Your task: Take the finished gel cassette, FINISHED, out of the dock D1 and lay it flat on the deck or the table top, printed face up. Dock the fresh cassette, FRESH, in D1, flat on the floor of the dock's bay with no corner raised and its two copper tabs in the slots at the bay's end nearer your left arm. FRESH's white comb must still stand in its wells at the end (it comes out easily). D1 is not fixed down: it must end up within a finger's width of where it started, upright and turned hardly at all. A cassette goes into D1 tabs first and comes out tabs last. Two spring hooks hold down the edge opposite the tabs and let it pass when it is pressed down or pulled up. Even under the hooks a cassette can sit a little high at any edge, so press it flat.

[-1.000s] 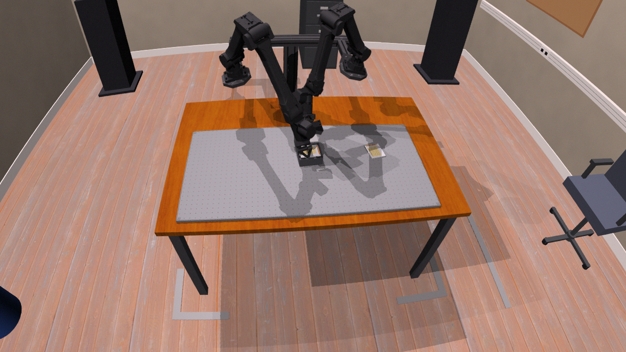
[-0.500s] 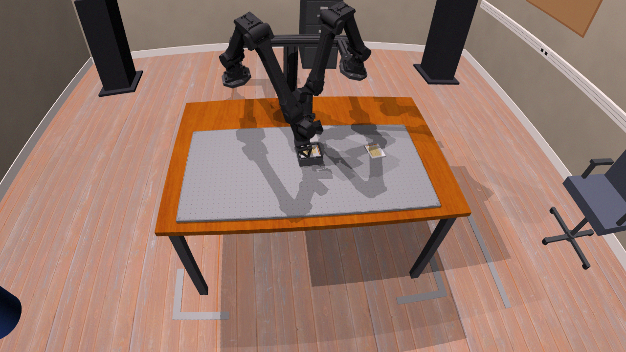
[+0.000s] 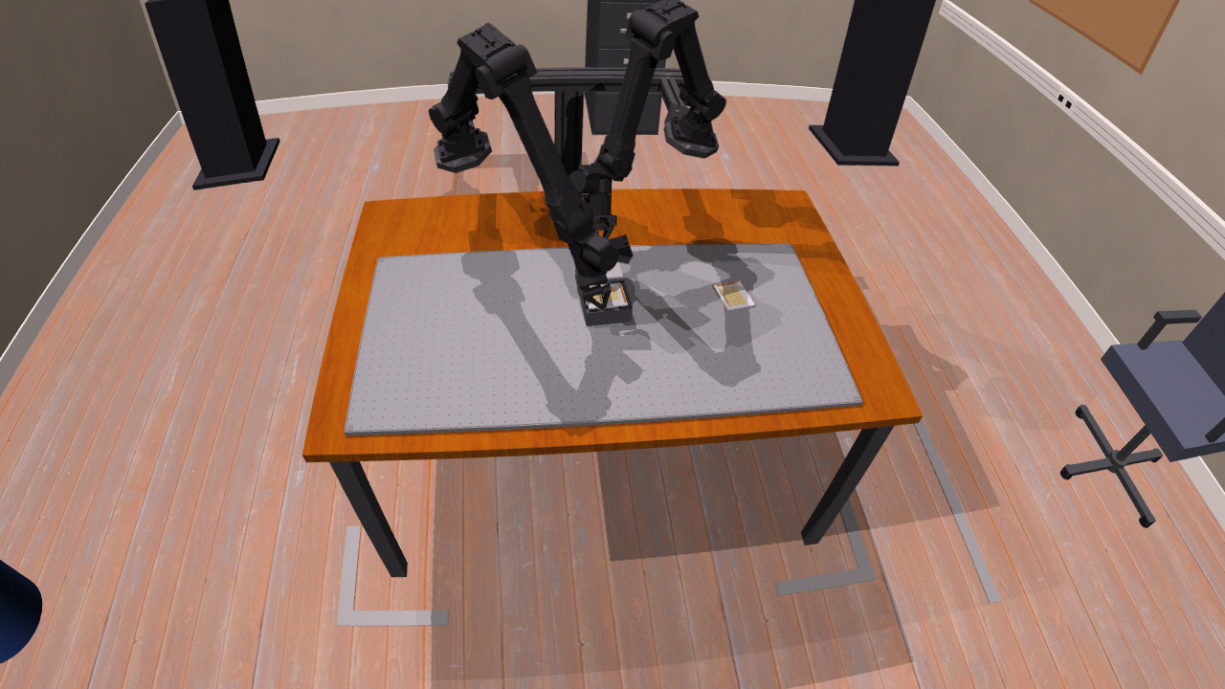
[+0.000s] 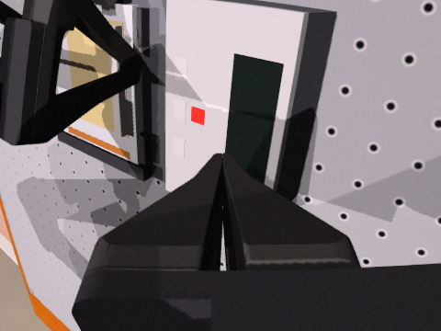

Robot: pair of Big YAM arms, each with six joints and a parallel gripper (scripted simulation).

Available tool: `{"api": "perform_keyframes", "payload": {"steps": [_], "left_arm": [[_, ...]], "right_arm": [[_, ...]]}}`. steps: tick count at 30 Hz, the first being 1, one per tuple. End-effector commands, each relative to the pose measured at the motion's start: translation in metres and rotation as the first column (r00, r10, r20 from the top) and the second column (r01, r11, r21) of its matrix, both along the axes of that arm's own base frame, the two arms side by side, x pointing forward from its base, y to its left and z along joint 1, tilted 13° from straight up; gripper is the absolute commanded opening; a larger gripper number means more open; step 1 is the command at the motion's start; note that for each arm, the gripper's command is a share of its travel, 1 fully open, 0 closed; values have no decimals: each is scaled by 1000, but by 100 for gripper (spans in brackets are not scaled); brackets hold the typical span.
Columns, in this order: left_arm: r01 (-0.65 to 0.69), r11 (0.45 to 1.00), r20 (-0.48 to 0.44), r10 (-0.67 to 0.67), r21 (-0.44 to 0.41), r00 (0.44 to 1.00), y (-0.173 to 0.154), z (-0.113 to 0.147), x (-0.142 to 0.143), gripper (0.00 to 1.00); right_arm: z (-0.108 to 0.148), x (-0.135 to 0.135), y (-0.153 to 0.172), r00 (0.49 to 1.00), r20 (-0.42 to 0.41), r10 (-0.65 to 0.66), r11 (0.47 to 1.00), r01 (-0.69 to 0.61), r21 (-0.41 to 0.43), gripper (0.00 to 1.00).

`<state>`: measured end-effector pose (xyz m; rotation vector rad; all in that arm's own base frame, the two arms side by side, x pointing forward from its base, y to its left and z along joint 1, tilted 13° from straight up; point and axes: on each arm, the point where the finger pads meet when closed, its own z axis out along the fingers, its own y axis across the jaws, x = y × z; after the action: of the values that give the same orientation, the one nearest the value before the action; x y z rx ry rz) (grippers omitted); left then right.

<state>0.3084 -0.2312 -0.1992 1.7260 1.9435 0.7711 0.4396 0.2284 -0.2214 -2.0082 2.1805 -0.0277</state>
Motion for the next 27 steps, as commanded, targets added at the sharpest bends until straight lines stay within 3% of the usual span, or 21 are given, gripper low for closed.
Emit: {"api": "perform_keyframes", "payload": {"steps": [1,27], "left_arm": [[0,1000,6,0,-13,1000,-6,6,-2,0],[-5,1000,5,5,-13,1000,-8,25,-20,0]], "right_arm": [[3,3,3,1000,10,2,1000,-2,9,0],[3,3,3,1000,10,2,1000,-2,9,0]]}}
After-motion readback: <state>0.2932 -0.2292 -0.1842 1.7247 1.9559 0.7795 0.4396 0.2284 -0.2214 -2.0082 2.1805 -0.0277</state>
